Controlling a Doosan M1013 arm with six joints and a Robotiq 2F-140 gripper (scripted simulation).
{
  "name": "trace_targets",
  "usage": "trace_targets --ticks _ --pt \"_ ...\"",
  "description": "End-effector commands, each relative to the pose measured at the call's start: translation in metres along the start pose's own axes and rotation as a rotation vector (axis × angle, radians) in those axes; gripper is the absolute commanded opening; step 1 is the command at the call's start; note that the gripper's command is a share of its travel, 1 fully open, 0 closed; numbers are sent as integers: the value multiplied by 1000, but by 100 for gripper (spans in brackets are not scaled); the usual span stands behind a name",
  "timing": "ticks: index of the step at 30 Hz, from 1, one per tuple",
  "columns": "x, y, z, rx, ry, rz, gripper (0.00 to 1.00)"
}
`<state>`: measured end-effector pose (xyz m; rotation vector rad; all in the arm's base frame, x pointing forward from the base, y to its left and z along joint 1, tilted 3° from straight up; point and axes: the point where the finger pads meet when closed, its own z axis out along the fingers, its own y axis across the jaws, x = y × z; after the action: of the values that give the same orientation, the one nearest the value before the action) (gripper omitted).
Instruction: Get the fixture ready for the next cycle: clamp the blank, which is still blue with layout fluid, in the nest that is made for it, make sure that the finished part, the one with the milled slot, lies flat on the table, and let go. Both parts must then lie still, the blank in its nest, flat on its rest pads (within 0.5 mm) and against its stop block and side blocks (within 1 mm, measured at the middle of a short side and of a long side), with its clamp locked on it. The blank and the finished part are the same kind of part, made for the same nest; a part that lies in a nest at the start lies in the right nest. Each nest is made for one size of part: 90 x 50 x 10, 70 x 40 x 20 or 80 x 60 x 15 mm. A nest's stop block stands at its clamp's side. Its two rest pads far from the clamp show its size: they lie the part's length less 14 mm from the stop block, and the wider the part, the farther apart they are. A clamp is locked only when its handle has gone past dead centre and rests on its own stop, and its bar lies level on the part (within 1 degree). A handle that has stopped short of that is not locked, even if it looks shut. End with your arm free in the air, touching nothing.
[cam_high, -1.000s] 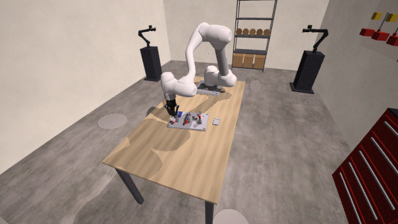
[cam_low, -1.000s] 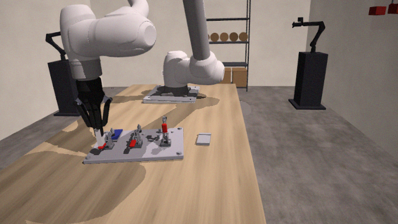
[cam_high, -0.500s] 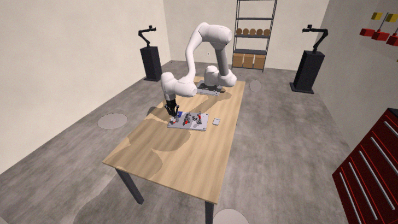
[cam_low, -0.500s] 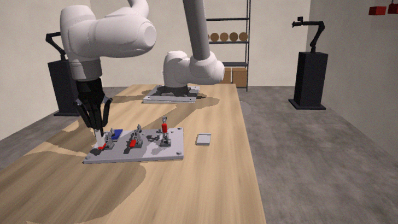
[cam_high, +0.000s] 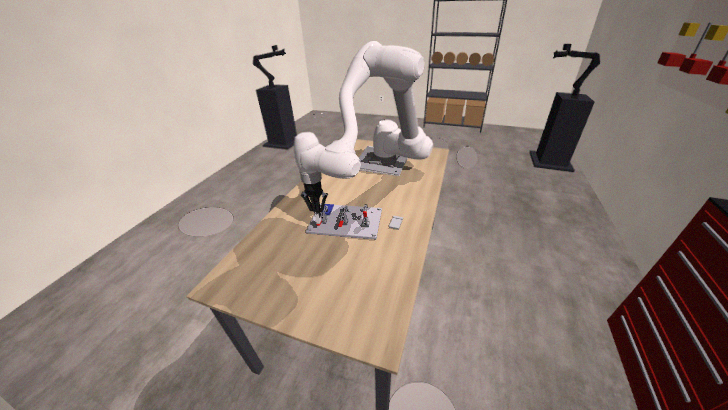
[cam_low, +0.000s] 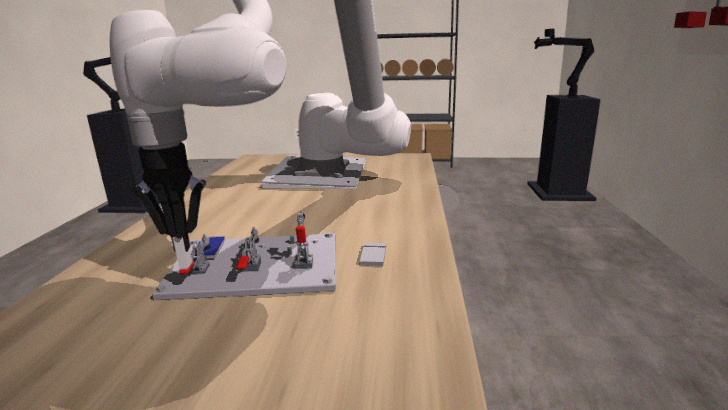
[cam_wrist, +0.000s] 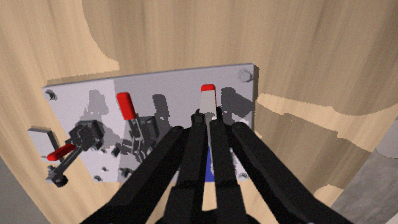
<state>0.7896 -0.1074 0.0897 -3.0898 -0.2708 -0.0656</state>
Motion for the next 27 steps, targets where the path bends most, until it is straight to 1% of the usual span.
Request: trace_targets --ticks 1,27 --pt "0 0 1 0 0 0 0" --pt "0 0 3 0 0 0 0"
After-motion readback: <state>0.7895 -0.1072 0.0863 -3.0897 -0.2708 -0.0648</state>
